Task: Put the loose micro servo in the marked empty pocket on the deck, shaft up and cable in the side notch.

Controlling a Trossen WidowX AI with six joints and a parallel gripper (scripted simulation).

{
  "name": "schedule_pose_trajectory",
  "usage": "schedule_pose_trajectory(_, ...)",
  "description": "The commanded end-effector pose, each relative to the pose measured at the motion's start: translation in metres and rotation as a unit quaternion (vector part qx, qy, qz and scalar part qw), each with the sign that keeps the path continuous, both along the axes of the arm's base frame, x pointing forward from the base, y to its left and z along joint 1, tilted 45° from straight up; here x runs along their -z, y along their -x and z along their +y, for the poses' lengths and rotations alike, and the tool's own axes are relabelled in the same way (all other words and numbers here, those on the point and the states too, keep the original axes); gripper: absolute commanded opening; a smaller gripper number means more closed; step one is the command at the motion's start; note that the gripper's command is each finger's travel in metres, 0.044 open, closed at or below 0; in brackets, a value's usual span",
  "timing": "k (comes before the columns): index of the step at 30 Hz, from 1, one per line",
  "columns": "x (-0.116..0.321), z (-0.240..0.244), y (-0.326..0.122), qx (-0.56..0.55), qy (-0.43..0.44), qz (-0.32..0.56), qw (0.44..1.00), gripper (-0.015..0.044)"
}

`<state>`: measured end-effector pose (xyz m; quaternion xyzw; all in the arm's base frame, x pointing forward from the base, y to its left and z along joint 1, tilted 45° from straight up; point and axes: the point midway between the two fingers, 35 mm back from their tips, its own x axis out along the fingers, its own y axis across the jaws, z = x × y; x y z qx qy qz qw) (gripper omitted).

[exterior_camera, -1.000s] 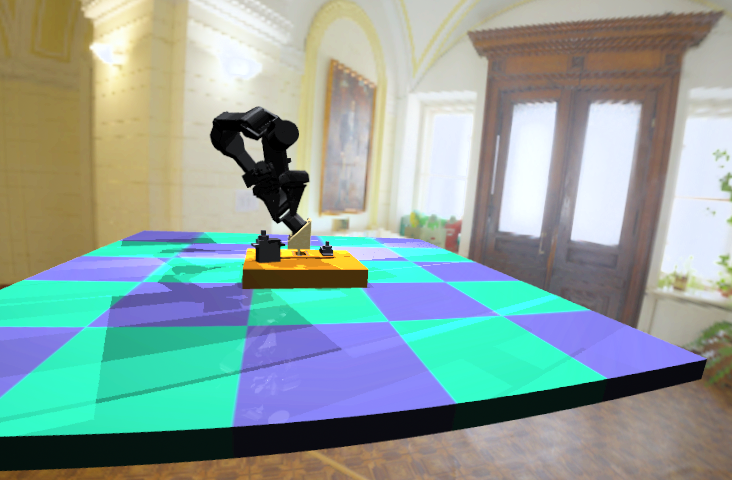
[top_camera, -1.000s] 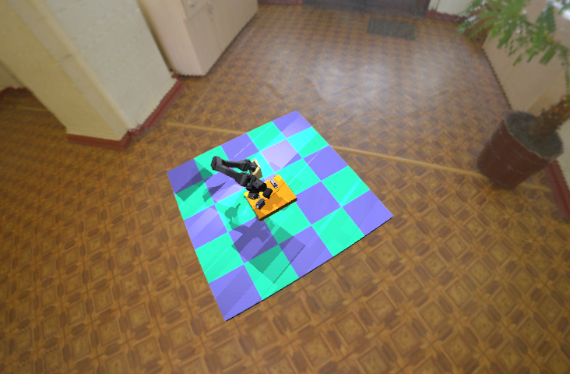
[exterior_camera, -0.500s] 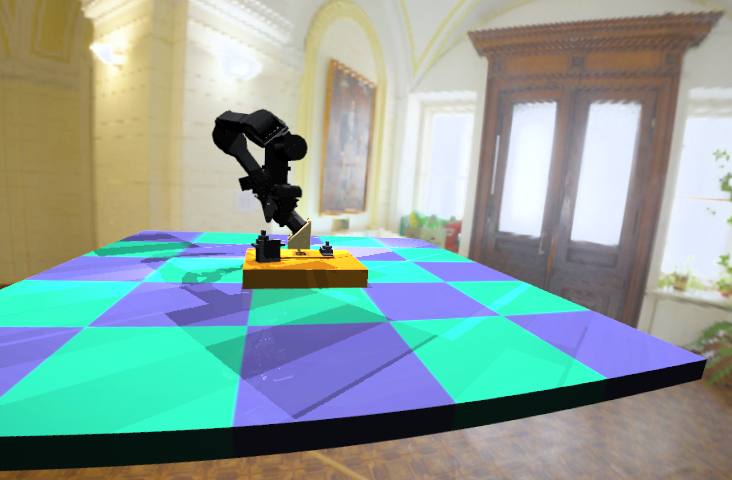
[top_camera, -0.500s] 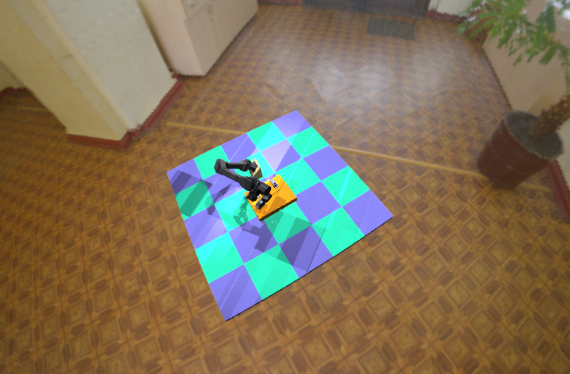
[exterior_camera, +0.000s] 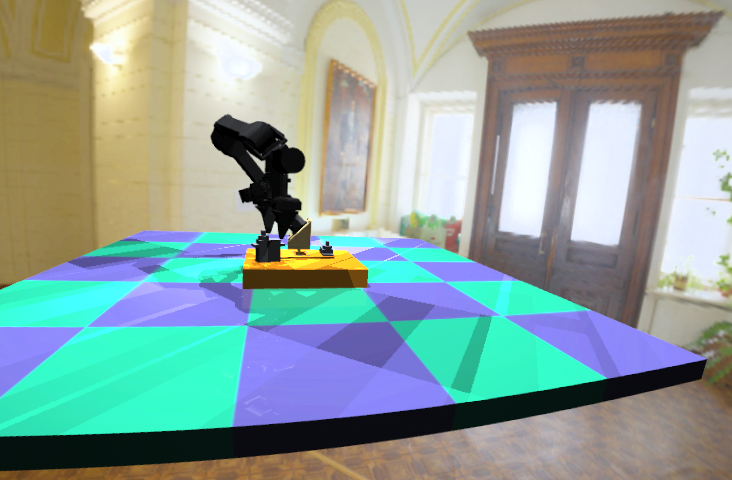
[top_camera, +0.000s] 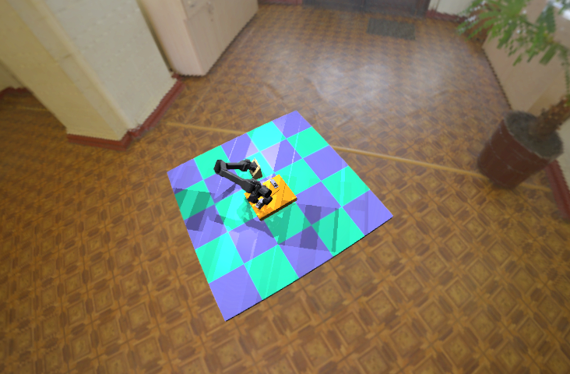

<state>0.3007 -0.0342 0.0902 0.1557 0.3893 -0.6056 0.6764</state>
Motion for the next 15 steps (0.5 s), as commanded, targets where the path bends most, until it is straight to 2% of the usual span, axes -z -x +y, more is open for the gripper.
schedule_pose_trajectory(1,0.0048,-0.0057,0.0007,-0.001,0.002,0.002,1.0,0.044)
schedule_pose_trajectory(9,0.012,-0.013,0.0013,-0.001,0.002,0.002,1.0,0.044)
schedule_pose_trajectory(15,0.012,-0.013,0.0013,-0.001,0.002,0.002,1.0,0.0282)
